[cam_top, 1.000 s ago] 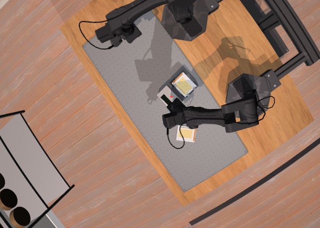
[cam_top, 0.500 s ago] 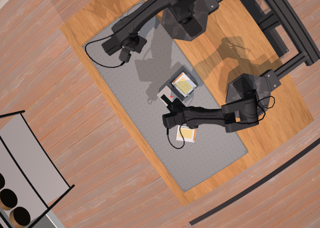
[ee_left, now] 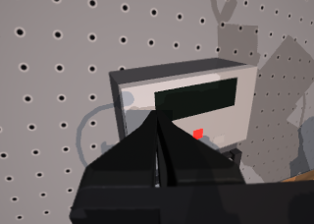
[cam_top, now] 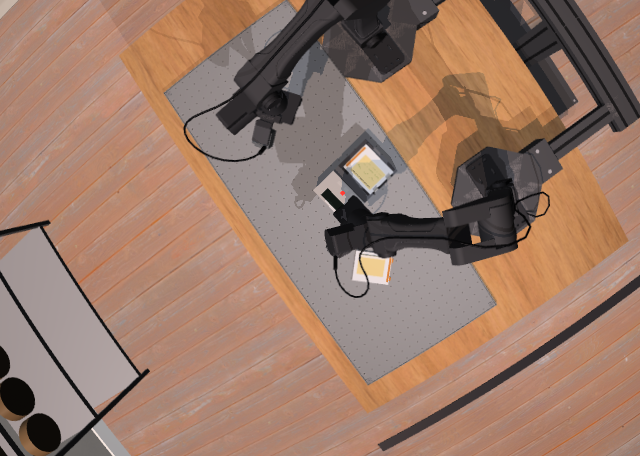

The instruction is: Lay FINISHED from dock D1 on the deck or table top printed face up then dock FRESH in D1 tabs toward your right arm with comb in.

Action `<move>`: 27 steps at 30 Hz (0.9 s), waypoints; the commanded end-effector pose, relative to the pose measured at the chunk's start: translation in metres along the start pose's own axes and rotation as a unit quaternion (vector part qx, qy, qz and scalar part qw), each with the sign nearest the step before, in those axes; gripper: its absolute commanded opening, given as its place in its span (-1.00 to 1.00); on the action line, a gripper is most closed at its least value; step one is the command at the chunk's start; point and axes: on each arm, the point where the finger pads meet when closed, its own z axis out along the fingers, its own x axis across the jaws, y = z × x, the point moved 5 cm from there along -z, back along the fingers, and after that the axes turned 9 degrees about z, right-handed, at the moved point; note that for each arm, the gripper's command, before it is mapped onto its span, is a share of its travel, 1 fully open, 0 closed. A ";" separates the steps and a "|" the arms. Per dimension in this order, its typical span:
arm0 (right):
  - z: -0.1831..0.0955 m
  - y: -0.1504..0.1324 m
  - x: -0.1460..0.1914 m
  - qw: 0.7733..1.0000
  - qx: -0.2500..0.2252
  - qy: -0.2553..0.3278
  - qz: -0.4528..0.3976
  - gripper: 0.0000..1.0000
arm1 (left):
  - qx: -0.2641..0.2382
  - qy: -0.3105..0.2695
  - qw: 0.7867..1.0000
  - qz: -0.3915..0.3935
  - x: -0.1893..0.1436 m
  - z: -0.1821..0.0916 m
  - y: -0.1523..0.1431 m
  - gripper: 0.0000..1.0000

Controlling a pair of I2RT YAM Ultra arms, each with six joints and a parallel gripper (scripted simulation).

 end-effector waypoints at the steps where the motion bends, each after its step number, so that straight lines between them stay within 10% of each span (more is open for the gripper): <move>1: 0.006 0.011 0.007 1.000 -0.014 0.005 0.001 -1.00 | 0.084 0.074 0.993 -0.020 0.037 0.027 -0.050 -1.00; 27: -0.001 0.011 0.001 0.999 -0.010 -0.013 0.032 -1.00 | 0.084 0.074 0.993 -0.020 0.037 0.027 -0.050 -1.00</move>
